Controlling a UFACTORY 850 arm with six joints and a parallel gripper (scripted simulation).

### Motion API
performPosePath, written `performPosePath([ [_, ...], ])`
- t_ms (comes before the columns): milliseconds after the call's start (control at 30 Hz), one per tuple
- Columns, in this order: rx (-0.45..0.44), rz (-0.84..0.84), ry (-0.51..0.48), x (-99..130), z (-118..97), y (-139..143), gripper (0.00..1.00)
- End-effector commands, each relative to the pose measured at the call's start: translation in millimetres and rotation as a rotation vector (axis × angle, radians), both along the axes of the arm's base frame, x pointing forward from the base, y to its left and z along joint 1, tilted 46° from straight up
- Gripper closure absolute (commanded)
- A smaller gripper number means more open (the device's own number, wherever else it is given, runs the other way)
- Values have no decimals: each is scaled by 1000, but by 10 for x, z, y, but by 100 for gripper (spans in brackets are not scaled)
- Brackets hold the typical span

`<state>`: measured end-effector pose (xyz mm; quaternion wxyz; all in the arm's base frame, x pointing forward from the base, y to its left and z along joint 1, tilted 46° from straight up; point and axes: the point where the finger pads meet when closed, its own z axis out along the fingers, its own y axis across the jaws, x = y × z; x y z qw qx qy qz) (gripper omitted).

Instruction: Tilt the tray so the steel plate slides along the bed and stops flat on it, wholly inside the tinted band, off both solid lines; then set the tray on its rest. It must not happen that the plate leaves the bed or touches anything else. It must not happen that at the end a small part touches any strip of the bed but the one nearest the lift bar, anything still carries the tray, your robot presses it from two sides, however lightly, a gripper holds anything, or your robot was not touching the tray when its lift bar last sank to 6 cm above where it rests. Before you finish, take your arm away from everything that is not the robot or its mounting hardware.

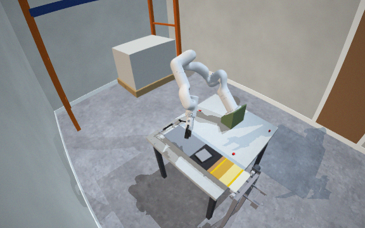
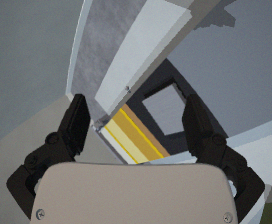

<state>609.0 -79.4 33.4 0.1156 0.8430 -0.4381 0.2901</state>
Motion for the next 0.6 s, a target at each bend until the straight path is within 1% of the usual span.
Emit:
performPosePath([
  [0,7,-92,-48,48,127,-146,0],
  [67,7,-92,-48,48,127,-146,0],
  [100,10,-139,-73,67,190,-225,0],
  [567,32,-430,-224,96,572,-704,0],
])
